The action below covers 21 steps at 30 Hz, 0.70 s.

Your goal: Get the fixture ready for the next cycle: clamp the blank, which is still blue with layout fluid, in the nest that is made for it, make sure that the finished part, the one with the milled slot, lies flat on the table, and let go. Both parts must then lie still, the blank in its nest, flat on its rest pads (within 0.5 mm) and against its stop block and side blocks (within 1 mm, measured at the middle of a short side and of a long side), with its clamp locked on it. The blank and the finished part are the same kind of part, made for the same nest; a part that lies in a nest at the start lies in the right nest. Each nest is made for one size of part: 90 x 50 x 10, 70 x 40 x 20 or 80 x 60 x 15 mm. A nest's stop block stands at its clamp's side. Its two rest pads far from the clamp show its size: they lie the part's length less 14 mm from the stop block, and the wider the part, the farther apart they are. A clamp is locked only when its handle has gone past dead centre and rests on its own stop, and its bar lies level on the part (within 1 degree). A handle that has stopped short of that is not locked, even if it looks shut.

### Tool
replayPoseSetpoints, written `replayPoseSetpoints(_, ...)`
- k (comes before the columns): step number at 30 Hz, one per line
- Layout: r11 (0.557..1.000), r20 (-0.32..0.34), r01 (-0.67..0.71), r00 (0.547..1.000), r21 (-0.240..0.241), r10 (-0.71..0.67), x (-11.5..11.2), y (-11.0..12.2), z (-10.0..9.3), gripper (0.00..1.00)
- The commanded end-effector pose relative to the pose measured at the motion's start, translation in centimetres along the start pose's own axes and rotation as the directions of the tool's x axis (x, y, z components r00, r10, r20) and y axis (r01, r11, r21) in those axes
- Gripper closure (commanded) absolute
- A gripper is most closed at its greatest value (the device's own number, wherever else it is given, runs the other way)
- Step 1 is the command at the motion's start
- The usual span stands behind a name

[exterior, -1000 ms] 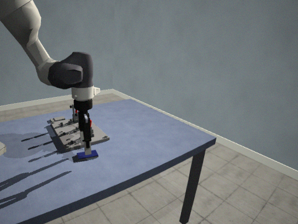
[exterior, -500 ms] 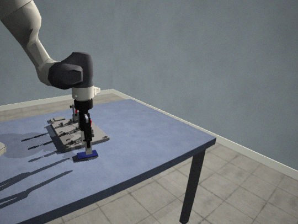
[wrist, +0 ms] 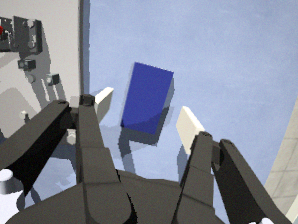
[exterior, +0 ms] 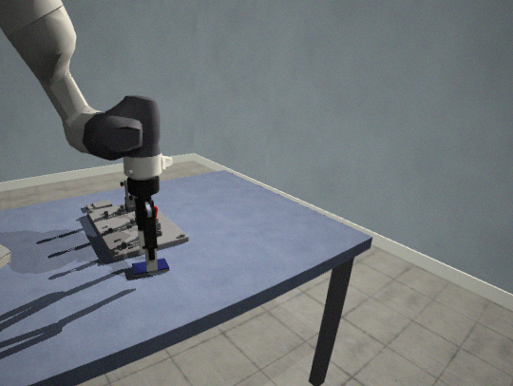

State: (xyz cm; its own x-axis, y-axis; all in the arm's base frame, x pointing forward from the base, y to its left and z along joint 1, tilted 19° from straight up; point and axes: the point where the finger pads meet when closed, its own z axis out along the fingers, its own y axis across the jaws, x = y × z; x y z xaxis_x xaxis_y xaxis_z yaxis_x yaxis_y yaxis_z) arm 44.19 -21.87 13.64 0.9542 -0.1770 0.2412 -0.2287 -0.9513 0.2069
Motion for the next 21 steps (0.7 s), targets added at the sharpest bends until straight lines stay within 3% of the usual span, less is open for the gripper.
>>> replayPoseSetpoints(1,1.0,-0.013,-0.003,1.0,0.008,0.003,0.4,-0.2,0.5,0.42)
replayPoseSetpoints(21,1.0,-0.013,-0.003,1.0,0.008,0.003,0.5,-0.3,1.7,0.42)
